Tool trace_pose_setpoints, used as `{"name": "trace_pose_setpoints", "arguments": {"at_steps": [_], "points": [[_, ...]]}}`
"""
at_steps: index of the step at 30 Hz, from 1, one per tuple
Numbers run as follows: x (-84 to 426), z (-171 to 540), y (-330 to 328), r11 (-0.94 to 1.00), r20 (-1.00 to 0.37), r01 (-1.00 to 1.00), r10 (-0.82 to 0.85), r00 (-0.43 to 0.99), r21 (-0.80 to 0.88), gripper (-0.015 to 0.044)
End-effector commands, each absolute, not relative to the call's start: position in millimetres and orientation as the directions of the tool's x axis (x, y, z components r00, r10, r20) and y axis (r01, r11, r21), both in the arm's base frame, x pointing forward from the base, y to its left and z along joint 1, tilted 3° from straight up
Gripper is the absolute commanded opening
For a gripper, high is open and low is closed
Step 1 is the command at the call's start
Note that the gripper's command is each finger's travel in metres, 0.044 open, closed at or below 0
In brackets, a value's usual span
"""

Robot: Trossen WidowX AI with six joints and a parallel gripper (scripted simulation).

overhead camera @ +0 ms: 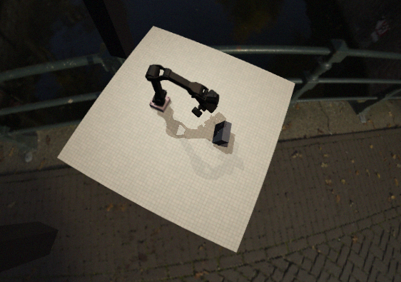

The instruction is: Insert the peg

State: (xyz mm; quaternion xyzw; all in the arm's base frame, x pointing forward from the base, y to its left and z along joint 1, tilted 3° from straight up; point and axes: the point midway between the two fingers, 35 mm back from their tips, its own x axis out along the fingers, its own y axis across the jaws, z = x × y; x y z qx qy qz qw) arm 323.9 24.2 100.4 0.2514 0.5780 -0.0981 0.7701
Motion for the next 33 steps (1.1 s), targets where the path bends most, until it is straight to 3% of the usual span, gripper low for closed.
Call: {"name": "trace_pose_setpoints", "arguments": {"at_steps": [1,33], "points": [[323,99,21,0.818,-0.933,0.49,0.149,0.327,0.302,0.0],[329,98,-1,0.526,-0.882,0.716,0.177,0.437,0.46,0.0]]}}
